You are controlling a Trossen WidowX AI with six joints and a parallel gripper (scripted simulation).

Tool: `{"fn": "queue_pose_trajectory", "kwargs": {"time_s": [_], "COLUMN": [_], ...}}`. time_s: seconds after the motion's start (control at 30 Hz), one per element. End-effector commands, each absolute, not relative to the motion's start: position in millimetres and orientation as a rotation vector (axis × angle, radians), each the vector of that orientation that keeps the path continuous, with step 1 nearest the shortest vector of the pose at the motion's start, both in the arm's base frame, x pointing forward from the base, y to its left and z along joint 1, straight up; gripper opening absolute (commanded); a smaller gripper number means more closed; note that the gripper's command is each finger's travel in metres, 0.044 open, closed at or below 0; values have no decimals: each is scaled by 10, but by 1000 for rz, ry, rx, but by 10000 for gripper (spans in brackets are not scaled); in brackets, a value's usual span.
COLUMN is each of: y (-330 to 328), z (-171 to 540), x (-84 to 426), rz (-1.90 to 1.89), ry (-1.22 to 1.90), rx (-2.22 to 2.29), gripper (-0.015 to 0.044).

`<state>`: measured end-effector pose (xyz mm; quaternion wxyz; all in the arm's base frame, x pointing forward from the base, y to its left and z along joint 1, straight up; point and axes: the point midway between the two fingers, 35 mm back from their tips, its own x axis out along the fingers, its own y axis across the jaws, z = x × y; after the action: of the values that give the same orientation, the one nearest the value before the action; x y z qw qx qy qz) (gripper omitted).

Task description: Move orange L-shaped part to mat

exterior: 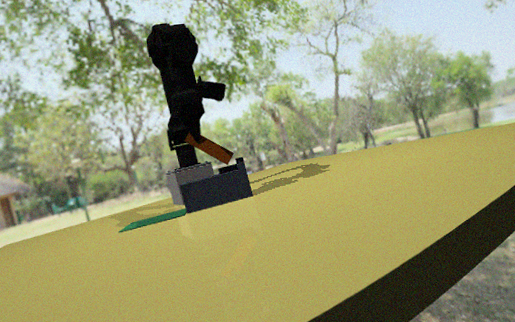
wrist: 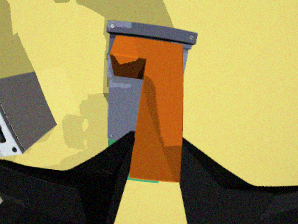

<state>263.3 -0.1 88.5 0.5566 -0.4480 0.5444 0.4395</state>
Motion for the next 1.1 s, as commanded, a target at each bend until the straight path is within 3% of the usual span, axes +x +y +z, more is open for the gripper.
{"fn": "queue_pose_trajectory", "kwargs": {"time_s": [0.0,0.33,1.07], "y": [6,-60,-862], "z": [941,950,918], "x": [2644,2625,2420], "rz": [1040,1040,1037], "ry": [1276,1277,1284], "rx": [-1058,-1059,-1064], "gripper": [0,0,0]}}
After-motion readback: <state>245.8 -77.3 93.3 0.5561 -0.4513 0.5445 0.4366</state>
